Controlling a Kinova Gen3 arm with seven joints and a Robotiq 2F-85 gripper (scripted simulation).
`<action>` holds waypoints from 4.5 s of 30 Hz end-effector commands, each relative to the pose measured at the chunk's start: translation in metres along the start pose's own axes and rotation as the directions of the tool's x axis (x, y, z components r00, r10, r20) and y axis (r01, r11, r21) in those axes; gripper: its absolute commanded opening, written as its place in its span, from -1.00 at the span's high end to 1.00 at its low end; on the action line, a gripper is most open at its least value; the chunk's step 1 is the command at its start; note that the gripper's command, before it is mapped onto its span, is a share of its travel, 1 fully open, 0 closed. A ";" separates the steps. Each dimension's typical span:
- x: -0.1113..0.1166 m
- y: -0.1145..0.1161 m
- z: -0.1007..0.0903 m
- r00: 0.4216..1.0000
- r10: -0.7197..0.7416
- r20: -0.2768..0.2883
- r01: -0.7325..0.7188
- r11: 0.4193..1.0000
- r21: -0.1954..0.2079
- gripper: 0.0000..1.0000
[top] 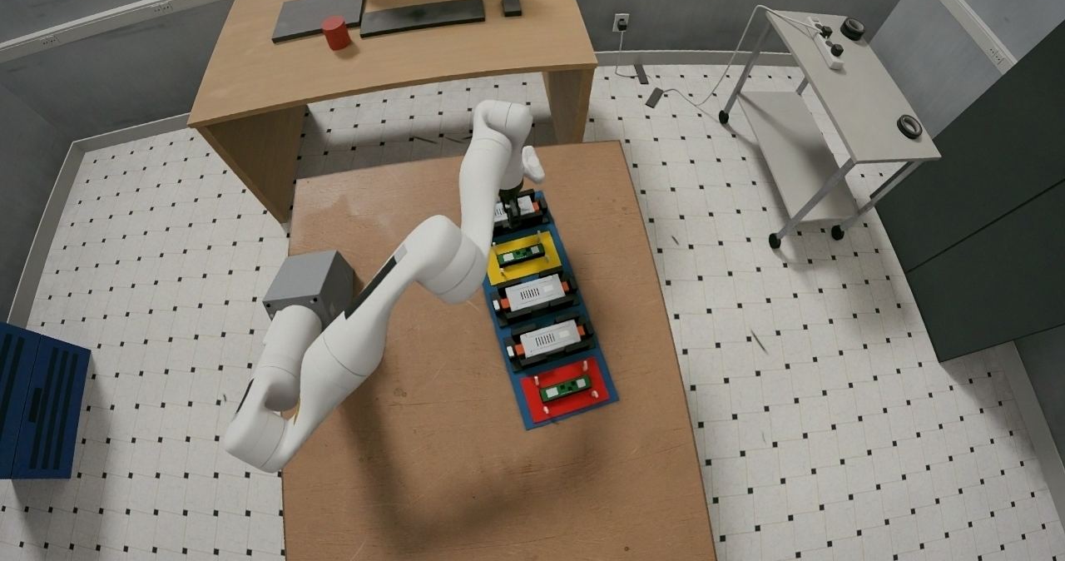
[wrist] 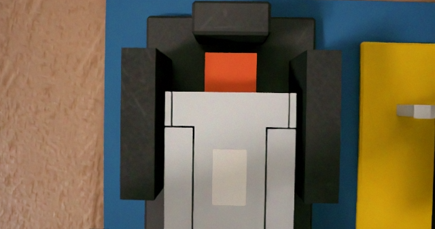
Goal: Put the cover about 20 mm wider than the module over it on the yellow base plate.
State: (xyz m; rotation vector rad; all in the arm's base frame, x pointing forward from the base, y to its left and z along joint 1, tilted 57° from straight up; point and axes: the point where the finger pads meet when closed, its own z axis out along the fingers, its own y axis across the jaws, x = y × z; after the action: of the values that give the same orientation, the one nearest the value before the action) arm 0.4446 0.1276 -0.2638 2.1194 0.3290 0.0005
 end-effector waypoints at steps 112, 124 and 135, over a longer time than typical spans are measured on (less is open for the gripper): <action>0.001 0.000 0.019 1.000 0.000 -0.002 0.000 1.000 0.001 1.00; 0.001 0.000 0.007 1.000 0.000 -0.002 0.000 1.000 0.001 1.00; 0.001 0.000 -0.011 1.000 0.000 -0.002 0.000 1.000 0.001 1.00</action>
State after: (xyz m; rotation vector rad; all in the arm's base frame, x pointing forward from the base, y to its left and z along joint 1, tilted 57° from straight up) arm 0.4433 0.1352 -0.2588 2.1192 0.3289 0.0003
